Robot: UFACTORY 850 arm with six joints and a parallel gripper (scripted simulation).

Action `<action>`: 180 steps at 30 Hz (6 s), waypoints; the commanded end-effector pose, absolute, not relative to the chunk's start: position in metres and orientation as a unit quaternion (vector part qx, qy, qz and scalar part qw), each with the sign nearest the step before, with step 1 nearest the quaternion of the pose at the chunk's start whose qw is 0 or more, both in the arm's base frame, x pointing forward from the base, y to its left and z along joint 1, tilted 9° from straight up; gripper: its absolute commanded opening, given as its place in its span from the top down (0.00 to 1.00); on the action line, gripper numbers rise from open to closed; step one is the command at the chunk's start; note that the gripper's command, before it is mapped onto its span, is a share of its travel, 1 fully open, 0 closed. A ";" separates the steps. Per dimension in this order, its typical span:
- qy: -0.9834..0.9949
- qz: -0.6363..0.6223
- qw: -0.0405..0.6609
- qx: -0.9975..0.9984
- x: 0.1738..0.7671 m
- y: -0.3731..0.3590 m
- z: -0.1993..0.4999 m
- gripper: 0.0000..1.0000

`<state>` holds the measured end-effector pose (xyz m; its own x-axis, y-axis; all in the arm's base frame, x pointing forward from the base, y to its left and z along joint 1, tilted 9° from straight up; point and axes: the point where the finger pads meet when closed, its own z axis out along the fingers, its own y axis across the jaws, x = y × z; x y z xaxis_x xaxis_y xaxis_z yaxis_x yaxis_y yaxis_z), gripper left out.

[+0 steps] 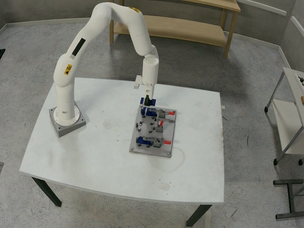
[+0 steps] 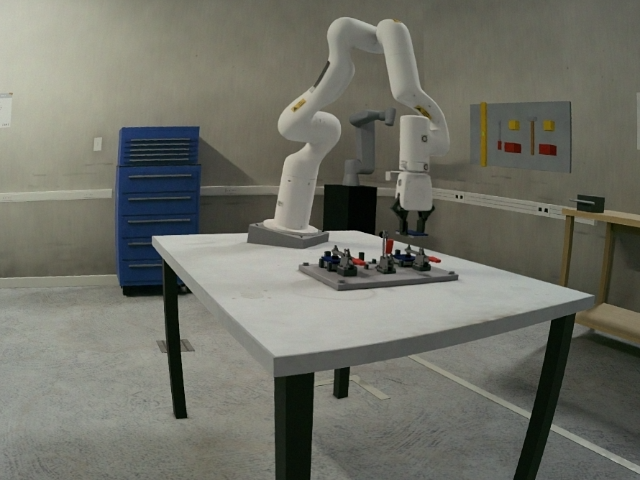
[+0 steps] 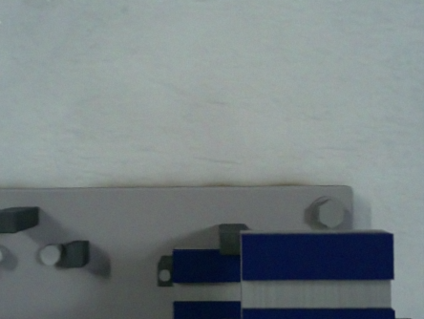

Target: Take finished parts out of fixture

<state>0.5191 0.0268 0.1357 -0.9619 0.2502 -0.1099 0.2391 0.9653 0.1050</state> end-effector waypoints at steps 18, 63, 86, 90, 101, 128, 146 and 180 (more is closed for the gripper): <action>0.989 0.042 0.061 0.124 0.538 0.099 0.144 1.00; 0.989 0.043 0.061 0.124 0.543 0.118 0.146 1.00; 0.989 0.043 0.061 0.124 0.546 0.119 0.126 1.00; 0.989 0.043 0.061 0.124 0.546 0.119 0.121 1.00; 0.989 0.043 0.061 0.124 0.550 0.121 0.094 1.00; 0.989 0.043 0.061 0.124 0.554 0.124 0.064 1.00; 0.989 0.043 0.061 0.124 0.554 0.124 0.063 1.00; 0.989 0.043 0.061 0.124 0.555 0.124 0.058 1.00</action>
<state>0.5538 0.1238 0.0584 -0.9618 0.2513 -0.1090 0.2411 0.9655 0.0986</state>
